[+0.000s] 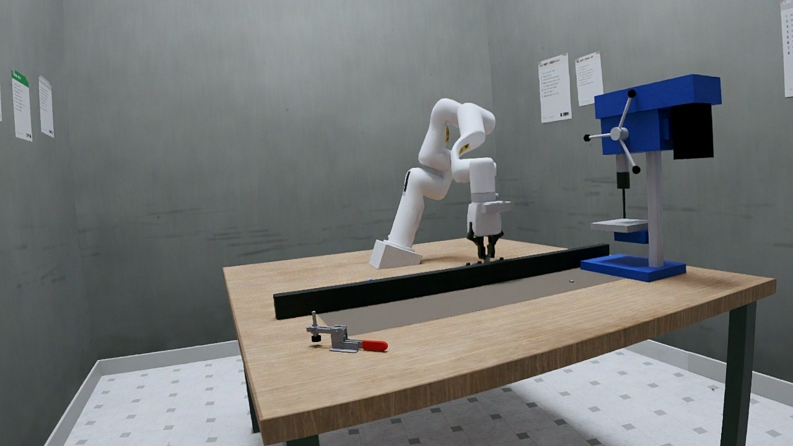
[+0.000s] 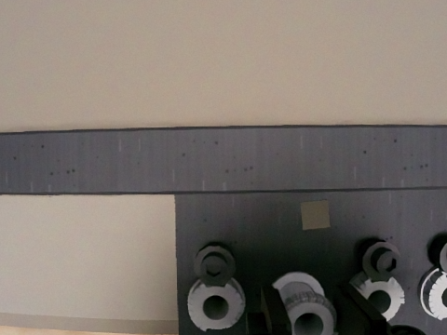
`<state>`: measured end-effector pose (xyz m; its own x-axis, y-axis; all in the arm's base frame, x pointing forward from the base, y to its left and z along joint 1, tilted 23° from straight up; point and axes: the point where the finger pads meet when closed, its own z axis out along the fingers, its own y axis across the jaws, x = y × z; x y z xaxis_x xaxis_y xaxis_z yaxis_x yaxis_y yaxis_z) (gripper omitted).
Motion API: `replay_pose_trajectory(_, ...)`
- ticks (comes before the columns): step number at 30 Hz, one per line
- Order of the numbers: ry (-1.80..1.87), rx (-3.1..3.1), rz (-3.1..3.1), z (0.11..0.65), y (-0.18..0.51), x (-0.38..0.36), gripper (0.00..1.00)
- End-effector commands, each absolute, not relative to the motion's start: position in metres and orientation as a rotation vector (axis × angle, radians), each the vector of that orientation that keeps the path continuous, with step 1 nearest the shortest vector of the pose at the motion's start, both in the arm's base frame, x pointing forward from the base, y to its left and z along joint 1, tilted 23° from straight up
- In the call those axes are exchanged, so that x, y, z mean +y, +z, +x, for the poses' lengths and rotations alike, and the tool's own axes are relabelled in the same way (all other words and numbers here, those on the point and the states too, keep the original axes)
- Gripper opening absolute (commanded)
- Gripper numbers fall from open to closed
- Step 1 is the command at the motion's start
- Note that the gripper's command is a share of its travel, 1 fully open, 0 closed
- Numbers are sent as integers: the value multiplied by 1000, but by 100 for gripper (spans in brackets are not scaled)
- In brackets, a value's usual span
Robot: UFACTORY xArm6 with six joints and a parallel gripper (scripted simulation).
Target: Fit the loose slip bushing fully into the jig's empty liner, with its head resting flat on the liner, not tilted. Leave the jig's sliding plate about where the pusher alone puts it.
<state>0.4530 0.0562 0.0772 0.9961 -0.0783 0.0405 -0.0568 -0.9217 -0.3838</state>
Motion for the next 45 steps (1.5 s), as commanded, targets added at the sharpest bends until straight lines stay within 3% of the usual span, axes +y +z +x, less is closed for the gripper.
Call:
replay_pose_trajectory(1, -83, 97, -2746, 454, 77, 56, 26)
replay_pose_trajectory(45, -82, 97, -2746, 455, 72, 59, 26)
